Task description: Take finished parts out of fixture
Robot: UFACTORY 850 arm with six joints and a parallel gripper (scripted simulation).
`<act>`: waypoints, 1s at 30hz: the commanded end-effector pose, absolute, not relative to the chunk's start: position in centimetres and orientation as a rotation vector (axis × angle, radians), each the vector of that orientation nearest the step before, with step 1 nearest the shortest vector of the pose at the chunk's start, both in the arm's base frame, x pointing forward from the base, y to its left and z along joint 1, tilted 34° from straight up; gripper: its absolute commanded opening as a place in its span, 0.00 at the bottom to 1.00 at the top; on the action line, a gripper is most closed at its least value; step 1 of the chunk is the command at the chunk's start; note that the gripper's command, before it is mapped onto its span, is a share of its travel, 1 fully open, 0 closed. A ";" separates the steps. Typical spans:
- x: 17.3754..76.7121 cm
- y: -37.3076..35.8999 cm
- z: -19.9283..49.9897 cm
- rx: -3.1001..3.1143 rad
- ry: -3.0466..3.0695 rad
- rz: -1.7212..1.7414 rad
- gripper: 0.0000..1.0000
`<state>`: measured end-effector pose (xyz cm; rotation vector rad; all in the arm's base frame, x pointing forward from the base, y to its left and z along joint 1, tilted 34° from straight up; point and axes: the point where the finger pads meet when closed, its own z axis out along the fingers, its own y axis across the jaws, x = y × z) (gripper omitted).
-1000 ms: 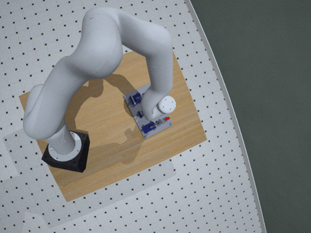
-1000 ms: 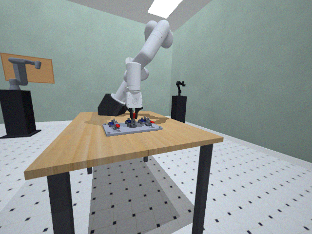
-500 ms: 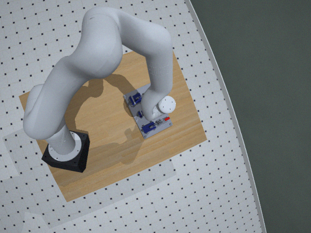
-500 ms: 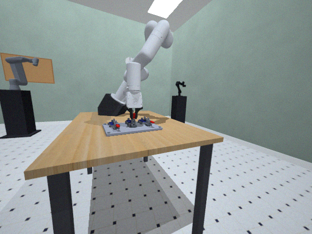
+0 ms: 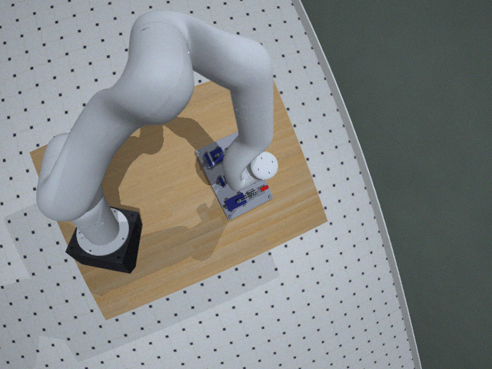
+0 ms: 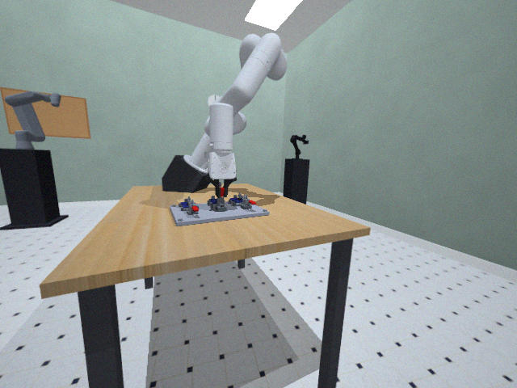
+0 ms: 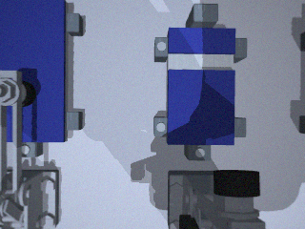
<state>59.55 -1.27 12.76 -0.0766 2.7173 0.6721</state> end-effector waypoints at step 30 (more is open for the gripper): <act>59.2 -1.3 12.7 -0.076 2.717 0.671 0.00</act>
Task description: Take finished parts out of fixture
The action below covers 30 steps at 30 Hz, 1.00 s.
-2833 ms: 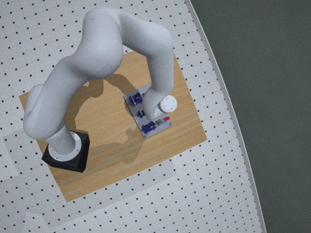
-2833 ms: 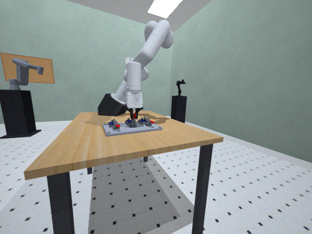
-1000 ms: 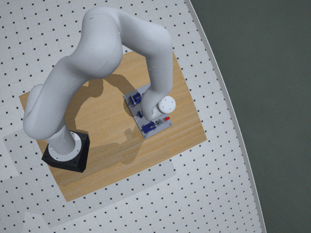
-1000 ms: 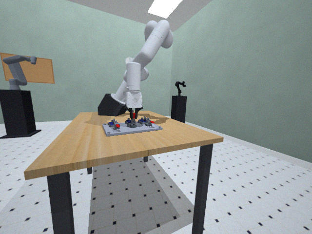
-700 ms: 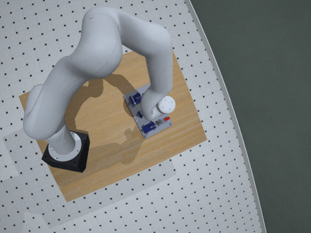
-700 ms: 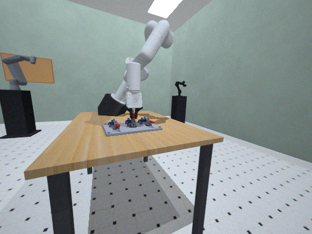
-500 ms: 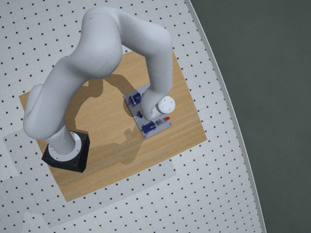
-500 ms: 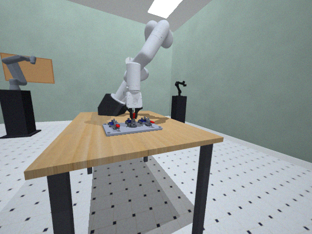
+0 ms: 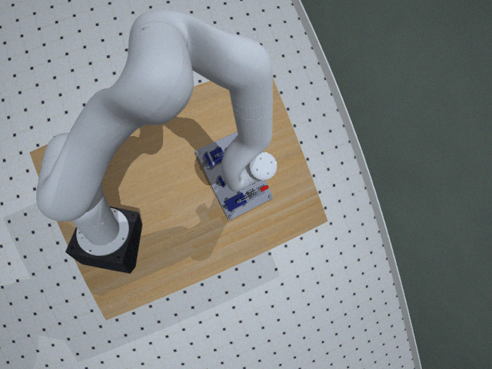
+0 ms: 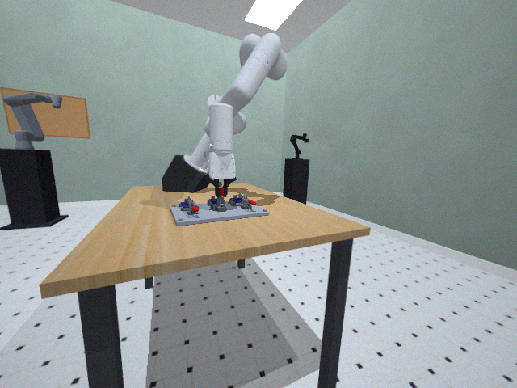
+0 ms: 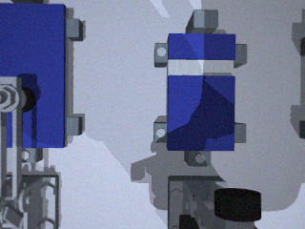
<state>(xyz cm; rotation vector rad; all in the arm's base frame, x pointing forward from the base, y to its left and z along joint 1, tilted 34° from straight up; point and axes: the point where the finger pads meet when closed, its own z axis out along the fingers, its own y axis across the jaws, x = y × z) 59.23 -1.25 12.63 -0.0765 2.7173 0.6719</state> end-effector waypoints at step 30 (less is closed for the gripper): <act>59.3 -1.3 12.7 -0.076 2.717 0.671 0.48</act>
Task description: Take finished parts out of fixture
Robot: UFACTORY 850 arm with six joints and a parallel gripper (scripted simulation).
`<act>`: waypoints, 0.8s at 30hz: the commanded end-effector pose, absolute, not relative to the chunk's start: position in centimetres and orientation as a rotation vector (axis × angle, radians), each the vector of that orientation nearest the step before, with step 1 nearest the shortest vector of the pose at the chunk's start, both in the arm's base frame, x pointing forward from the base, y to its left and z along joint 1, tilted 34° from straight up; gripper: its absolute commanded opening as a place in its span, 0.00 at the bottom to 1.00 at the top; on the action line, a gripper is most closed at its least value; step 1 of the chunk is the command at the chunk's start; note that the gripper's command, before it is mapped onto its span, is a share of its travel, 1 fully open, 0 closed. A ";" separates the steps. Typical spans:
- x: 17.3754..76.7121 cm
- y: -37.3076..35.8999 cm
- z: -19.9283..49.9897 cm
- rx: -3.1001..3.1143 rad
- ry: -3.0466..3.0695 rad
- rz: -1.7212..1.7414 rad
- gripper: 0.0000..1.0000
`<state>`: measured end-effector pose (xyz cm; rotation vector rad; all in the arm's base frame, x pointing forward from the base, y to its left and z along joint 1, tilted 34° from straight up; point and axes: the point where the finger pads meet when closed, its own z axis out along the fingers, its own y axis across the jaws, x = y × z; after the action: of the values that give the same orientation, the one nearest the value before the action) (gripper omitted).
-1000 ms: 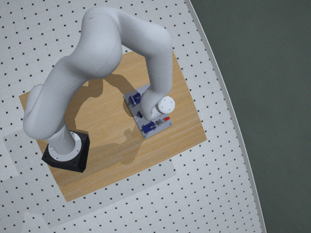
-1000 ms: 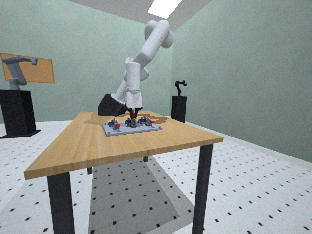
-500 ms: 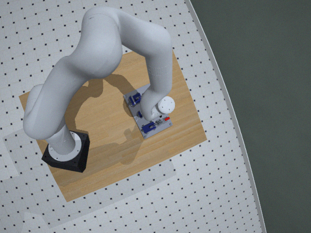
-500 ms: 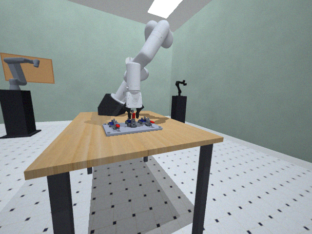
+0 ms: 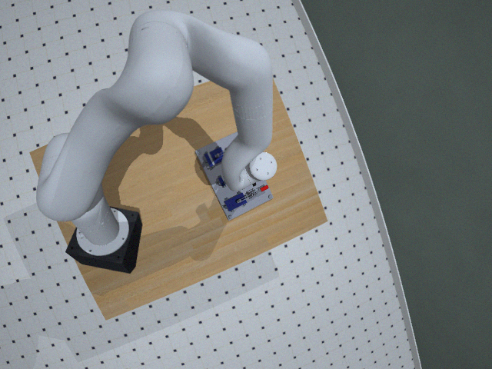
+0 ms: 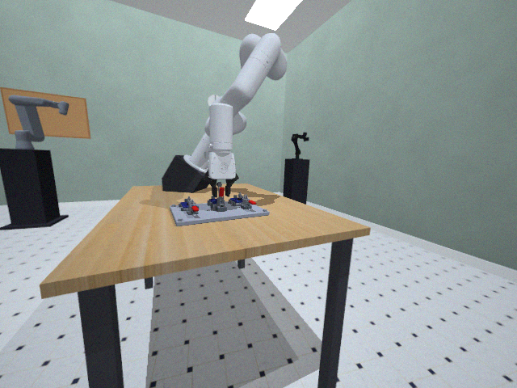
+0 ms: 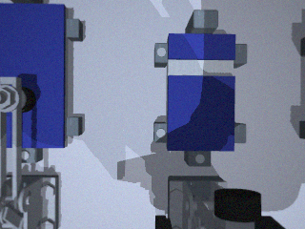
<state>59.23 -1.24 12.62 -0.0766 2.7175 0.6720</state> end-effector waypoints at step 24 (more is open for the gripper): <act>57.8 -3.4 16.5 -0.076 2.717 0.671 0.48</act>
<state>58.23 -2.74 15.27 -0.0764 2.7166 0.6714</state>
